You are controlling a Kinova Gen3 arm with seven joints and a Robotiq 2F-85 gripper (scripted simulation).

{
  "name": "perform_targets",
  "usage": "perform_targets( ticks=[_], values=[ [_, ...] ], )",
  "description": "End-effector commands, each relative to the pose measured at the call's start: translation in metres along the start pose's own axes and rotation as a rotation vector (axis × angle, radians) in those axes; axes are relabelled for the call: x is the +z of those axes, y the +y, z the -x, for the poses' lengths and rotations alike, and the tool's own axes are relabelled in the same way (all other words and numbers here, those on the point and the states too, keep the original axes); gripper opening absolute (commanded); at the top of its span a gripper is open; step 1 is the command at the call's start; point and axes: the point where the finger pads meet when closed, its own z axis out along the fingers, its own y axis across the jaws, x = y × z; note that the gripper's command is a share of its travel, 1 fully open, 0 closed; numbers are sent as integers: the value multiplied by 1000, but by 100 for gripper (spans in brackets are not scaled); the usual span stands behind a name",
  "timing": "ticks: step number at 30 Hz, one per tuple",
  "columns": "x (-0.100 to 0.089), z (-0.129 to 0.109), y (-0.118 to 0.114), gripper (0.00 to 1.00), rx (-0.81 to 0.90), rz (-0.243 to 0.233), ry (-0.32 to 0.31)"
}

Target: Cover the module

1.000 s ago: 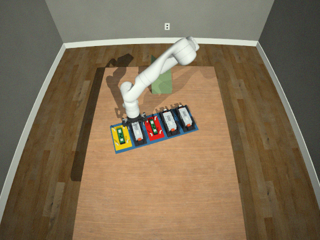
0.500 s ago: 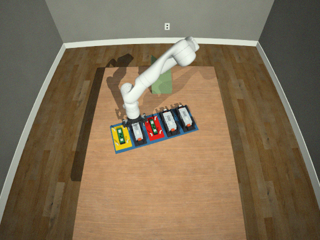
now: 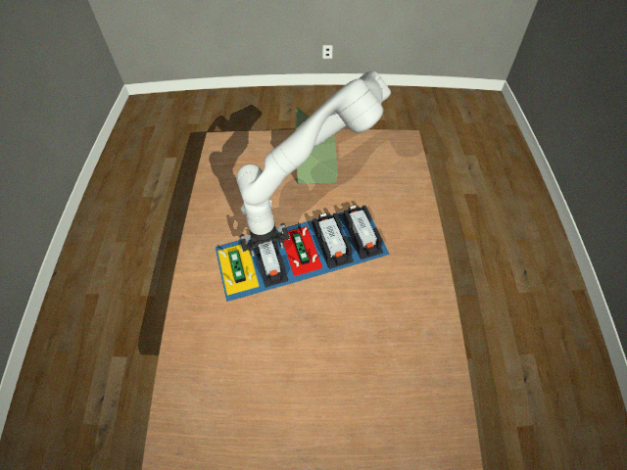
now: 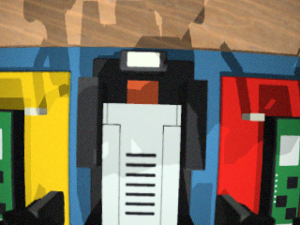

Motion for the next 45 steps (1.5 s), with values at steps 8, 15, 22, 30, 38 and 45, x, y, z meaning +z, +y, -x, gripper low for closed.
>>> perform_targets(
  ticks=[8, 15, 22, 30, 38, 45],
  values=[
    [3, 0, -1, 100, 0, -2, -1],
    [9, 0, -1, 100, 0, -2, -1],
    [13, 0, -1, 100, 0, -2, -1],
    [17, 0, -1, 100, 0, -2, -1],
    [23, 0, -1, 100, 0, -2, -1],
    [25, 0, -1, 100, 0, -2, -1]
  ],
)
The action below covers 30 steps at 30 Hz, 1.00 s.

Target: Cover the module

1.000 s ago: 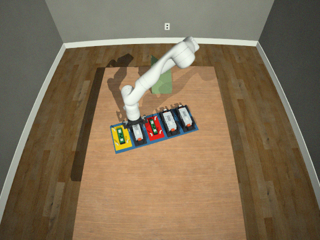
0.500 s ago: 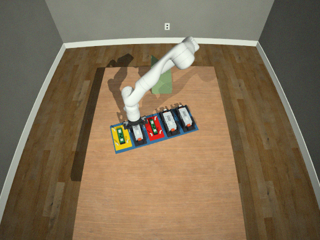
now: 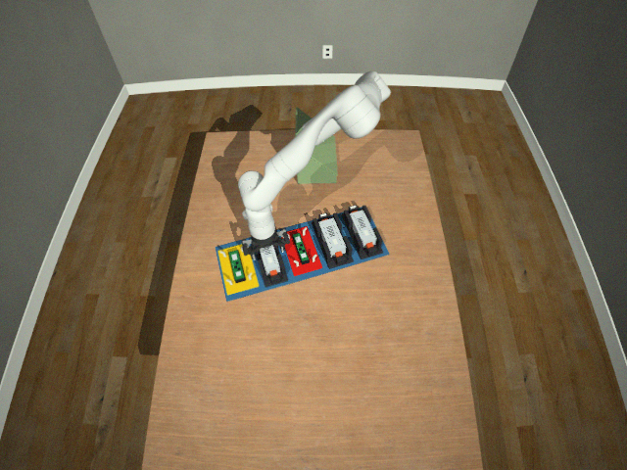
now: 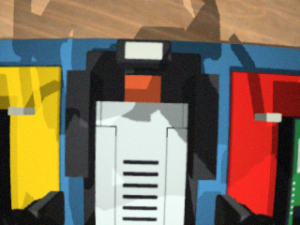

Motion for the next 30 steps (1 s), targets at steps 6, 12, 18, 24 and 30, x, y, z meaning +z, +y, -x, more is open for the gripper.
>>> perform_targets(
  ticks=[6, 12, 18, 24, 30],
  values=[
    [6, 0, -1, 100, 0, -2, -1],
    [8, 0, -1, 100, 0, -2, -1],
    [8, 0, -1, 70, 0, -2, -1],
    [8, 0, -1, 70, 0, -2, -1],
    [8, 0, -1, 70, 0, -2, -1]
  ],
)
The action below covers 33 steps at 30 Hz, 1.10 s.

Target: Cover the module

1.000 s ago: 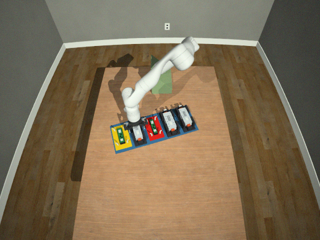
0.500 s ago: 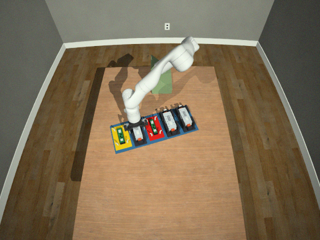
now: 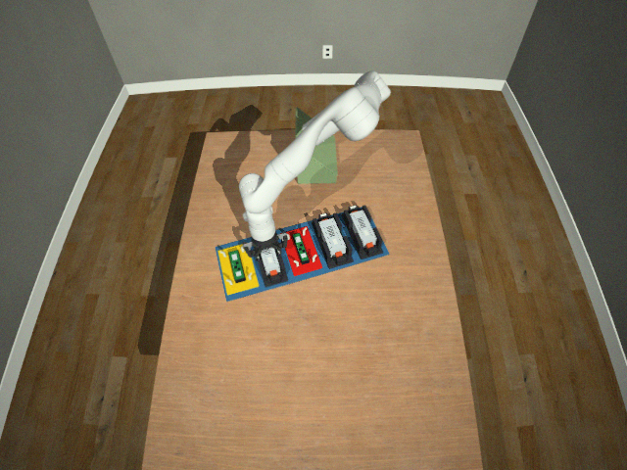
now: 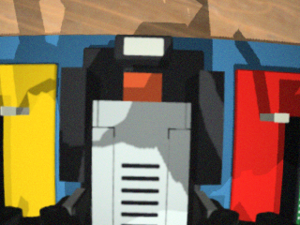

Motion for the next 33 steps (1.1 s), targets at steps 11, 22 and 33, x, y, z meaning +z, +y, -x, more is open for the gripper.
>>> perform_targets(
  ticks=[11, 22, 33],
  values=[
    [-1, 0, -1, 70, 0, -2, -1],
    [-1, 0, -1, 0, 0, -2, -1],
    [-1, 0, -1, 0, 0, -2, -1]
  ],
)
